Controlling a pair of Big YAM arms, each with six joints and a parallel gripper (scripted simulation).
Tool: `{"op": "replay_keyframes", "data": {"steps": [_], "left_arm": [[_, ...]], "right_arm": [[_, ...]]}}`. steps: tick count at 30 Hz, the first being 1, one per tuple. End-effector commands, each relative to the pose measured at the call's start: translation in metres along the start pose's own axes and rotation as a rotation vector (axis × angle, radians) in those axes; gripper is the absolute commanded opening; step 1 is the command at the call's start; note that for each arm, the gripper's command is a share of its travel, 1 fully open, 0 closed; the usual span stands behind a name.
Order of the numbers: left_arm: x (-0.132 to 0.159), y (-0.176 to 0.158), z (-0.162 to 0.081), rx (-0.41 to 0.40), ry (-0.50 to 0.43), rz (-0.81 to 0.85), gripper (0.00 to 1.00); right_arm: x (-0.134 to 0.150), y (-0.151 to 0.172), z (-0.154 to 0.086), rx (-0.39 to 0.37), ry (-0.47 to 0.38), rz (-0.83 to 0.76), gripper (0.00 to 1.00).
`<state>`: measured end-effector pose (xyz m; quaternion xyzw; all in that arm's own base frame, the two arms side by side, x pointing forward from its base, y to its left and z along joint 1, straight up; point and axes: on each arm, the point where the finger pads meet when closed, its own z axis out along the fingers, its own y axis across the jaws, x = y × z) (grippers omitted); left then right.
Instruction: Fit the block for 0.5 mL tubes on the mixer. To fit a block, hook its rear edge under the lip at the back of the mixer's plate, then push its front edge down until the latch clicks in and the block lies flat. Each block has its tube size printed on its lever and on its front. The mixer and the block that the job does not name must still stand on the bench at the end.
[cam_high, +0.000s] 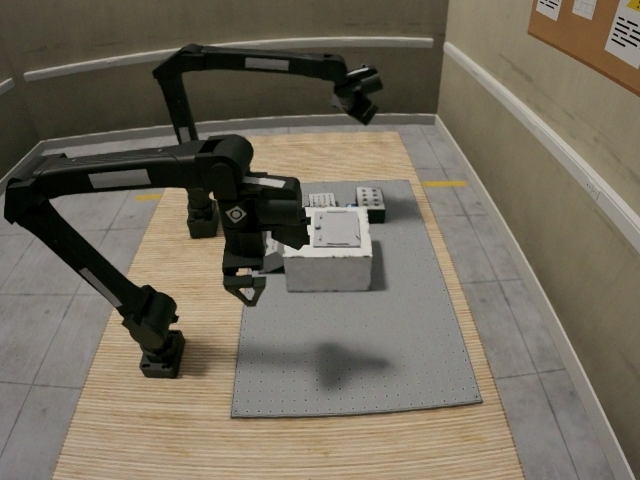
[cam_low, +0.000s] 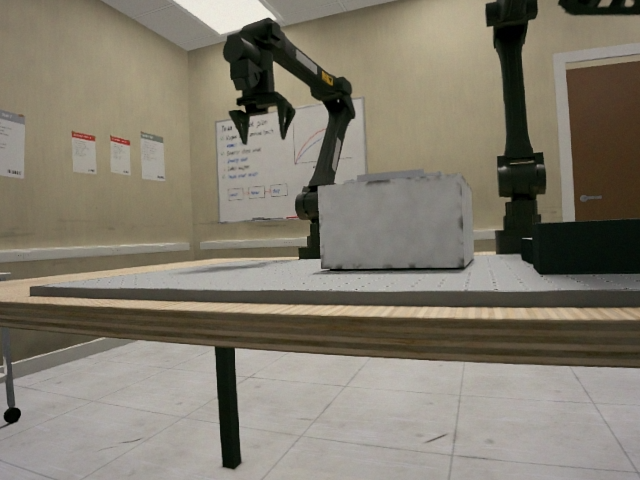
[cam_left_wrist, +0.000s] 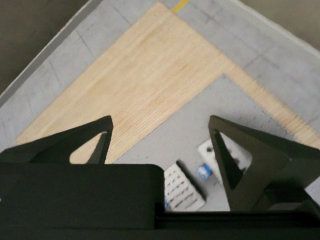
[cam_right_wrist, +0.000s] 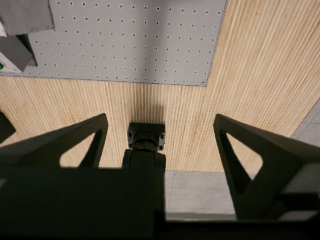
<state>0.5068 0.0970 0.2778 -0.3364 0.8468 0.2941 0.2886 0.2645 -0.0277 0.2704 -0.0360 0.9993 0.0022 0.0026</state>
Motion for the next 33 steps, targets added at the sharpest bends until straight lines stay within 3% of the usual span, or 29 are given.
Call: {"op": "replay_keyframes", "data": {"steps": [1, 11, 33], "left_arm": [[0.008, 0.019, -0.019, 0.022, 0.016, 0.079, 1.0], [0.038, 0.041, -0.019, 0.066, 0.112, 0.186, 1.0], [0.123, 0.093, -0.057, 0.276, 0.334, 0.469, 1.0]], "right_arm": [[-0.008, -0.008, -0.004, 0.01, -0.023, 0.051, 1.0], [-0.017, -0.006, -0.016, 0.016, -0.056, 0.049, 1.0], [-0.021, -0.009, -0.023, 0.018, -0.075, 0.04, 1.0]]}}
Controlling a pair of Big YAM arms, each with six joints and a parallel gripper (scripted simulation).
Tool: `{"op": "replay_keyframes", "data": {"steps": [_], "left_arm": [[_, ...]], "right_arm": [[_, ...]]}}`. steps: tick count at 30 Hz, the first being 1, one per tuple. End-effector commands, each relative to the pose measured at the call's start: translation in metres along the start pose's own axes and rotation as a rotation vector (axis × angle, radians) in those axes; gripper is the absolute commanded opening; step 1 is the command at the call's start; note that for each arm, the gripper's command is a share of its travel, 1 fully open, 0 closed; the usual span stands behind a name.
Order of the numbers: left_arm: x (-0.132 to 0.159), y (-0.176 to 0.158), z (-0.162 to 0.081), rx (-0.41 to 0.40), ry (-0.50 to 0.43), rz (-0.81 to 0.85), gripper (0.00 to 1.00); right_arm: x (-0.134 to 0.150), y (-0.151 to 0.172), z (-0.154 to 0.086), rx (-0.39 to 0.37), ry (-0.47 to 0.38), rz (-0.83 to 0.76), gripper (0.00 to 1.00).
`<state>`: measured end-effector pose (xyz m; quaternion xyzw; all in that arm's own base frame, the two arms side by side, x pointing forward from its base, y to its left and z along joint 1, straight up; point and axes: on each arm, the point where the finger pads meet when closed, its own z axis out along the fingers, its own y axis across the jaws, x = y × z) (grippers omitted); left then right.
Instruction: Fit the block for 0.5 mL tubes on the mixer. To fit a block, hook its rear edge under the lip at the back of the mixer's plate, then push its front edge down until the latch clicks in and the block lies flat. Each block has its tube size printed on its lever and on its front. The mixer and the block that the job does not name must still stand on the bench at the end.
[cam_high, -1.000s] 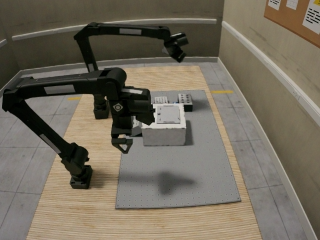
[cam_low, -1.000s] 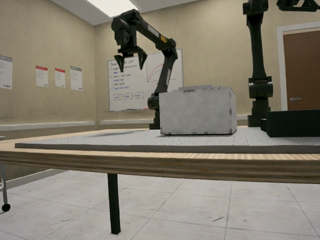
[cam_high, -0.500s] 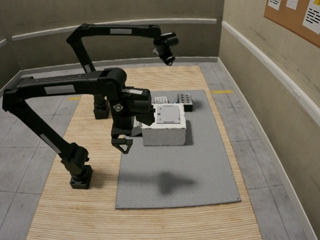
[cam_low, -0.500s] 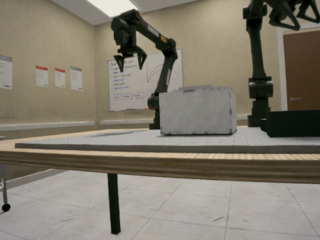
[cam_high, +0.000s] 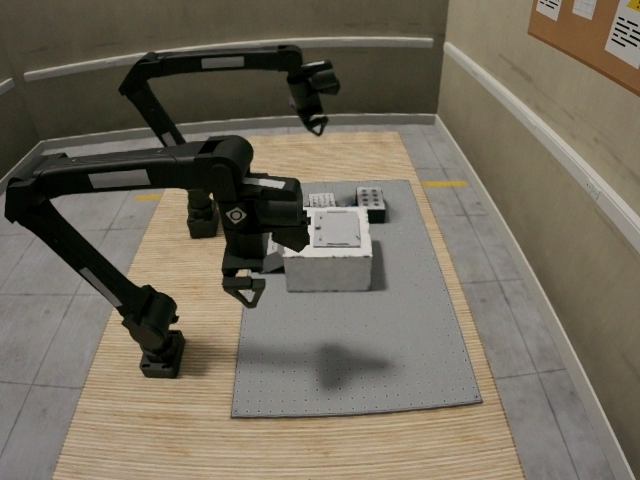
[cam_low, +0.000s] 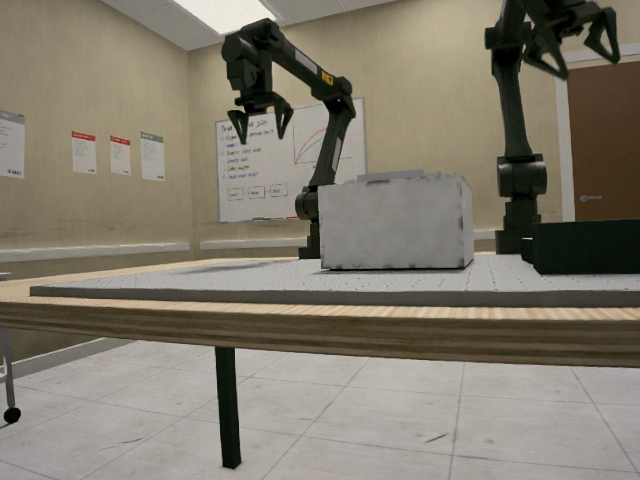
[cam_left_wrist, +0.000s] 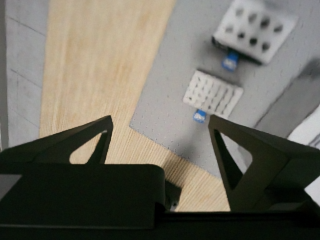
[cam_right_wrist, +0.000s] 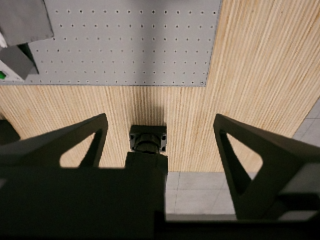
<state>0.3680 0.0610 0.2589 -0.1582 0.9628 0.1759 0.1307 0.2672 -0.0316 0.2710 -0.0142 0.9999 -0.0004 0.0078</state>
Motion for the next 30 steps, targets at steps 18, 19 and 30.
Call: {"op": "replay_keyframes", "data": {"steps": [18, 19, 30], "left_arm": [[0.06, 0.009, -0.012, 0.205, 0.166, 0.263, 1.0], [0.061, 0.009, -0.014, 0.219, 0.172, 0.278, 1.0], [0.061, 0.007, -0.027, 0.335, 0.216, 0.391, 1.0]], "right_arm": [[-0.008, 0.004, -0.002, 0.0, -0.013, -0.005, 1.0], [-0.007, 0.003, 0.0, 0.0, -0.009, 0.0, 1.0], [-0.008, -0.002, -0.012, 0.004, -0.045, 0.021, 1.0]]}}
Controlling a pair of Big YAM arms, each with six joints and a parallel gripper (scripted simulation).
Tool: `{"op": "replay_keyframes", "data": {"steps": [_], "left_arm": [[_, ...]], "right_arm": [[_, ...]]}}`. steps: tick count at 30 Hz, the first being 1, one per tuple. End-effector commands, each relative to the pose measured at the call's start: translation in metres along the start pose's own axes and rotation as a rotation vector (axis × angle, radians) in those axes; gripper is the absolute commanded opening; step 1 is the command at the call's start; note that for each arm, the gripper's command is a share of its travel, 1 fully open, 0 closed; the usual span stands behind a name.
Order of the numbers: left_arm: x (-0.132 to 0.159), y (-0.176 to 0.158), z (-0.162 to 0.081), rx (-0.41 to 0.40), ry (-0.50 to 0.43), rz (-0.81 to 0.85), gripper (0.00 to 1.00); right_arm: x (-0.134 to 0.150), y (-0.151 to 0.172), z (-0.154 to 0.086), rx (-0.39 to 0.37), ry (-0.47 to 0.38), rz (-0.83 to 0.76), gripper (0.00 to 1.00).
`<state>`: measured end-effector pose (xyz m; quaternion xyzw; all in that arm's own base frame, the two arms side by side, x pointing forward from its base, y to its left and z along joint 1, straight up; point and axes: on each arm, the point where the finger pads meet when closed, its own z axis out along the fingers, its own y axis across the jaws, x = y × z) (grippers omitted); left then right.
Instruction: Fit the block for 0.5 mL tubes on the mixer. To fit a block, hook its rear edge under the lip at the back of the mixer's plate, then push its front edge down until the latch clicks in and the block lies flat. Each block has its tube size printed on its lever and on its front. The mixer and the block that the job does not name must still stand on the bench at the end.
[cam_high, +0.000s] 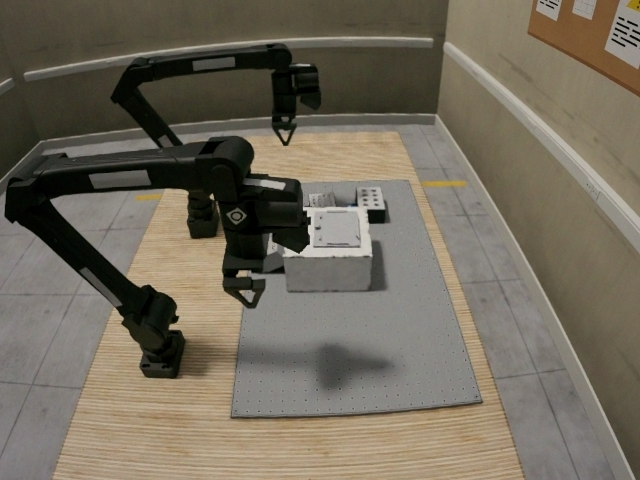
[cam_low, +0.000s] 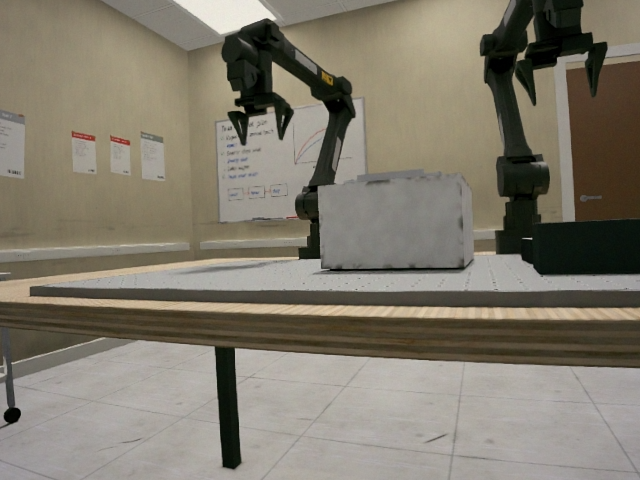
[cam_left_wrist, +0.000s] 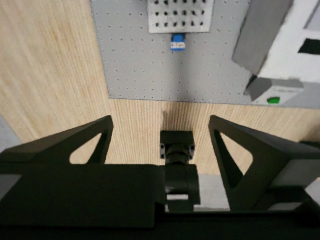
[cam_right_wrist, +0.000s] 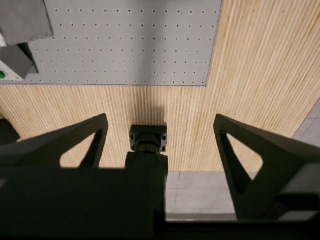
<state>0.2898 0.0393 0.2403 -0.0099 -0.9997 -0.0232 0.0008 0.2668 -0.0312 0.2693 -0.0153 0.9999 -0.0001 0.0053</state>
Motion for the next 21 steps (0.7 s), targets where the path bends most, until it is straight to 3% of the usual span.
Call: {"op": "replay_keyframes", "data": {"steps": [1, 4, 10, 21], "left_arm": [[-0.014, 0.002, -0.027, 0.024, -0.025, 0.07, 1.0], [-0.011, 0.003, -0.029, 0.061, -0.002, 0.107, 1.0], [-0.001, -0.003, -0.035, 0.033, -0.039, 0.093, 1.0], [0.02, -0.013, -0.01, 0.041, 0.013, 0.069, 1.0]], "right_arm": [[-0.009, -0.002, -0.017, 0.006, -0.058, 0.019, 1.0], [-0.01, 0.001, -0.023, 0.007, -0.075, 0.01, 1.0], [-0.013, 0.002, -0.026, 0.007, -0.083, 0.003, 1.0], [-0.015, 0.004, -0.03, 0.008, -0.09, -0.003, 1.0]]}}
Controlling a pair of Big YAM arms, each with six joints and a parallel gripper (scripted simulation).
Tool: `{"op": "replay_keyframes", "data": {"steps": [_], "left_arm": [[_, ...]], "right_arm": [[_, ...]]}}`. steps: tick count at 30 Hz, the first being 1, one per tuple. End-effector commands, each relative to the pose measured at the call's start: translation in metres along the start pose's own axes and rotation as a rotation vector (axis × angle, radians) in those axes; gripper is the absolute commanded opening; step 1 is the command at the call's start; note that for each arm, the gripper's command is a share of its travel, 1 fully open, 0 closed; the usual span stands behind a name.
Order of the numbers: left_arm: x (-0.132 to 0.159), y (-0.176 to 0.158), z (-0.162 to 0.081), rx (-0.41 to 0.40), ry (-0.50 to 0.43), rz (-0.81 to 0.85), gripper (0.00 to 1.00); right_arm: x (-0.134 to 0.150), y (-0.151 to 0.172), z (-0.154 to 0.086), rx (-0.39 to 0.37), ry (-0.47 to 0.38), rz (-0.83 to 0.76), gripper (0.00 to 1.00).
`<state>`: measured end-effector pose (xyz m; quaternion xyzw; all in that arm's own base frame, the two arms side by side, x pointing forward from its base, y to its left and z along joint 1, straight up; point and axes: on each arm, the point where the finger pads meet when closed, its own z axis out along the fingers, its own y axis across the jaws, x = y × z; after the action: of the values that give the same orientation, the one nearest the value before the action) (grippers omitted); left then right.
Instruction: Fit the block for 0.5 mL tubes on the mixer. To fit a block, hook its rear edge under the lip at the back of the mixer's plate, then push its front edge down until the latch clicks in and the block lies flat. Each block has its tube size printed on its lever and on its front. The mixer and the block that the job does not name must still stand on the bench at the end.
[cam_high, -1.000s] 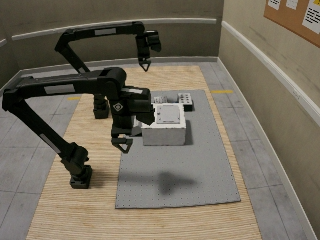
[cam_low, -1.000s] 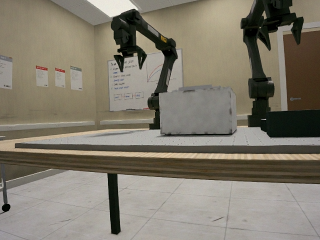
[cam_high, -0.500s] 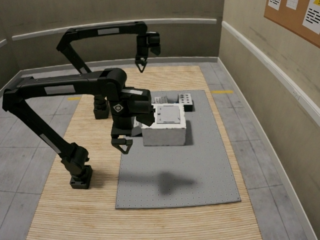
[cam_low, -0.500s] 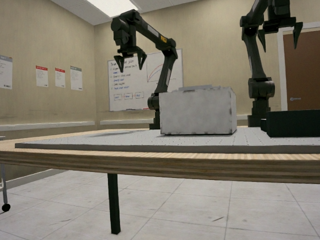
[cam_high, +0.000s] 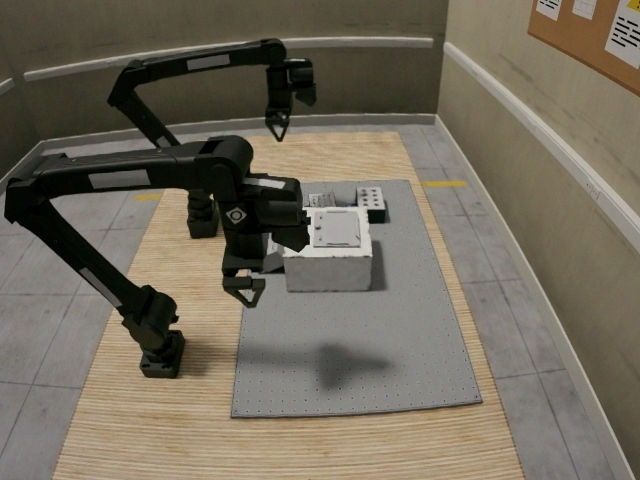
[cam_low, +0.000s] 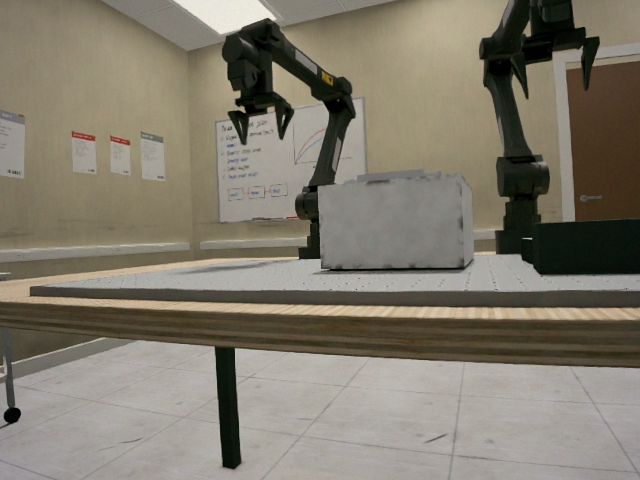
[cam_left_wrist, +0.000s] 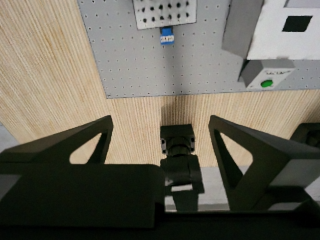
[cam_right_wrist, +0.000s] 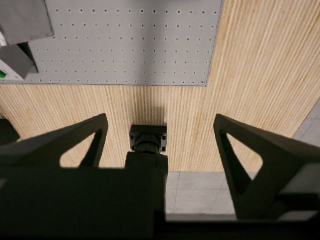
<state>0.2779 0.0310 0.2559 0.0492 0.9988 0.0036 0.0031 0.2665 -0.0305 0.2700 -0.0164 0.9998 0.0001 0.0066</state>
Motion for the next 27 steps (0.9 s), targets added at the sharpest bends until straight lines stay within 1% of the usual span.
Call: {"op": "replay_keyframes", "data": {"steps": [1, 3, 6, 9, 11, 12, 15, 17, 22, 23, 26, 27], "left_arm": [[0.011, -0.007, 0.006, 0.002, 0.02, -0.012, 1.0], [0.016, -0.009, 0.006, 0.001, 0.013, -0.016, 1.0], [-0.011, -0.002, 0.008, 0.002, 0.014, 0.073, 1.0], [-0.038, 0.006, 0.005, 0.002, -0.006, 0.144, 1.0], [-0.038, 0.006, 0.005, 0.002, -0.006, 0.144, 1.0], [-0.041, 0.008, -0.002, 0.001, -0.023, 0.151, 1.0], [-0.057, 0.015, -0.005, -0.005, -0.038, 0.22, 1.0], [-0.055, 0.016, -0.008, -0.01, -0.049, 0.267, 1.0], [-0.093, 0.016, -0.002, -0.004, -0.038, 0.405, 1.0], [-0.094, 0.015, -0.001, -0.003, -0.035, 0.432, 1.0], [-0.083, 0.012, -0.001, -0.005, -0.022, 0.5, 1.0], [-0.083, 0.012, -0.001, -0.005, -0.022, 0.5, 1.0]], "right_arm": [[-0.015, 0.003, -0.029, 0.009, -0.088, 0.0, 1.0], [-0.015, 0.003, -0.03, 0.009, -0.089, 0.0, 1.0], [-0.015, 0.002, -0.03, 0.009, -0.089, 0.0, 1.0], [-0.014, 0.003, -0.026, 0.007, -0.08, 0.0, 1.0], [-0.014, 0.003, -0.026, 0.007, -0.08, 0.0, 1.0], [-0.013, 0.003, -0.025, 0.007, -0.076, 0.0, 1.0], [-0.011, 0.003, -0.02, 0.005, -0.063, 0.0, 1.0], [-0.009, 0.003, -0.016, 0.004, -0.055, 0.0, 1.0], [-0.005, 0.003, -0.008, 0.001, -0.034, 0.001, 1.0], [-0.004, 0.004, -0.007, 0.001, -0.03, 0.001, 1.0], [-0.003, 0.004, -0.006, 0.0, -0.026, 0.001, 1.0], [-0.003, 0.004, -0.006, 0.0, -0.026, 0.001, 1.0]]}}
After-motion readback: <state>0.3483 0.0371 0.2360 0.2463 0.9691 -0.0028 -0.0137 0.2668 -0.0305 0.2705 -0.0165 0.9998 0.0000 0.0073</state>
